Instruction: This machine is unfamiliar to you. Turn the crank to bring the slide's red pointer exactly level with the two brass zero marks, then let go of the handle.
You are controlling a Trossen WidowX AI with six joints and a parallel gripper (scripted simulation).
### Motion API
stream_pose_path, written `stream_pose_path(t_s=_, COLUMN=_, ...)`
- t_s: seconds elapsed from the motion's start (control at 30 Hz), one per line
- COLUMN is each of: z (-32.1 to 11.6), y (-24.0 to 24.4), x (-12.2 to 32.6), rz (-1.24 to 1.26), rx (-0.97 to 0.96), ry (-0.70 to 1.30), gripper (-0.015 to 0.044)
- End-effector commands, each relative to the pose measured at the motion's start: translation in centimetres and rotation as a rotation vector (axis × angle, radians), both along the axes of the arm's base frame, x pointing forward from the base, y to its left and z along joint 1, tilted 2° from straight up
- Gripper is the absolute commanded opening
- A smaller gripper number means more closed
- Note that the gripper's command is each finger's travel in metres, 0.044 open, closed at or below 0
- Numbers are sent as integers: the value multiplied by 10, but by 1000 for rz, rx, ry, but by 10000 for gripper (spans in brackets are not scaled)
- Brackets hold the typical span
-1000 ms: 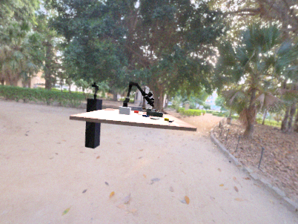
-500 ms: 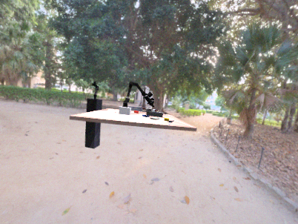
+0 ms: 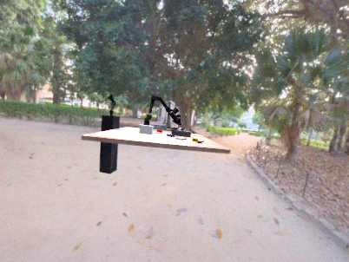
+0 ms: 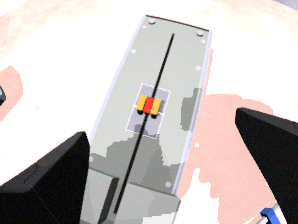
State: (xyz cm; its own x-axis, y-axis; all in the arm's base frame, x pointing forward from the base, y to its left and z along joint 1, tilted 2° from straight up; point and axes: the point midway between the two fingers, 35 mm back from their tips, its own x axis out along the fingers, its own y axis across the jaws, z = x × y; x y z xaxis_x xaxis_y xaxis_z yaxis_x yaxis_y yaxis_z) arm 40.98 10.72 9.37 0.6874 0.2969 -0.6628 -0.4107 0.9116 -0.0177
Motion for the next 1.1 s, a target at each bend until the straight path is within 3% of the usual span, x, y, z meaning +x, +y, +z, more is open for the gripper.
stream_pose_path(t_s=0.0, z=0, y=0, x=0, rz=0, rx=0, ry=0, gripper=361)
stream_pose_path(t_s=0.47, z=0, y=0, x=0, rz=0, rx=0, ry=0, gripper=0)
stream_pose_path(t_s=1.03, z=0, y=0, x=0, rz=0, rx=0, ry=0, gripper=0)
stream_pose_path(t_s=1.07, z=0, y=0, x=0, rz=0, rx=0, ry=0, gripper=26)
